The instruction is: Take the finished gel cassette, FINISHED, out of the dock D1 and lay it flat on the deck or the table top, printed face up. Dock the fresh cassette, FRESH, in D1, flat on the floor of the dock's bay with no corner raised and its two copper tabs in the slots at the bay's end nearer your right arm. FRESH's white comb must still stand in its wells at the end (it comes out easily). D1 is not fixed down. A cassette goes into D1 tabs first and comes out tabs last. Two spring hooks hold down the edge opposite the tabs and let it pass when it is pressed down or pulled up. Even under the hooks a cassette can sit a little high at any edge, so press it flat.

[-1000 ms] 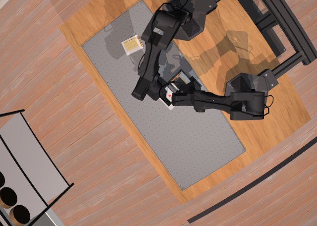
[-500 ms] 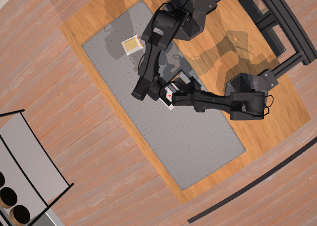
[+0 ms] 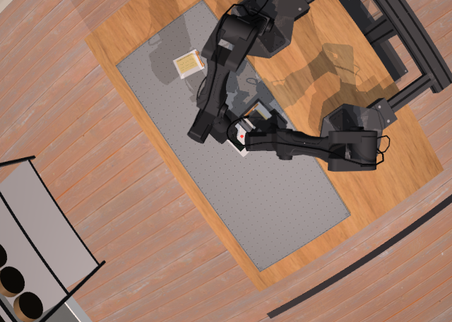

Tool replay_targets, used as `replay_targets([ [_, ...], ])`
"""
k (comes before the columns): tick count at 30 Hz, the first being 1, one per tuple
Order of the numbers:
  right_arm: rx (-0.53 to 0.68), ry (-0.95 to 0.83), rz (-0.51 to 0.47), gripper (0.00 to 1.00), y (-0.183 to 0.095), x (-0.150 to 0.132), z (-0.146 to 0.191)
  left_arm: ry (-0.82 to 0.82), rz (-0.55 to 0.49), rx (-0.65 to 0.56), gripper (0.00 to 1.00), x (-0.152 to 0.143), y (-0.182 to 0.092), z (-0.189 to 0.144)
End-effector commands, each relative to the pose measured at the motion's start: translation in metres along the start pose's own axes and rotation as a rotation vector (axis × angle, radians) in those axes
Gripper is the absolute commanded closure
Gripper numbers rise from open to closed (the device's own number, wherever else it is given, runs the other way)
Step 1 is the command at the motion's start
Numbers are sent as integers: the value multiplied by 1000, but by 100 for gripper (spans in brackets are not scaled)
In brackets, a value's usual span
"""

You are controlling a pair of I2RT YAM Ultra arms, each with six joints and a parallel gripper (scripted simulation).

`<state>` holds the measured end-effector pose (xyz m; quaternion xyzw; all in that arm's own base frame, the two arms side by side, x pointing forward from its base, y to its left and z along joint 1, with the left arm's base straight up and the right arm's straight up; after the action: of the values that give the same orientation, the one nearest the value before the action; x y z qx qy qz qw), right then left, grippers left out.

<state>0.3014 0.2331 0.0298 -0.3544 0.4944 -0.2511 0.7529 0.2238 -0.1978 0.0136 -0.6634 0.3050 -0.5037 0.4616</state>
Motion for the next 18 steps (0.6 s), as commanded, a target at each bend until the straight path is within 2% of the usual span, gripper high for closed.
replay_targets([
  [1,39,-26,22,100,-12,-10,10,3,-14,7,100,3,-2,1],
  [18,52,-36,25,100,-13,-13,15,3,-14,7,100,3,-2,1],
])
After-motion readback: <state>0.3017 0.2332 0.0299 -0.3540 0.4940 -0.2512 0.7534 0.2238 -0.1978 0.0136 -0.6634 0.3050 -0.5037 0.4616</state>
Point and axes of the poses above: on each arm, the point where the finger pads meet when closed, its own y axis out along the fingers, its own z axis across the jaws, x = y × z, the point moved 5 cm from there along -y, back along the fingers, and after that the axes turned 9 degrees about -y, right-handed, at the moved point
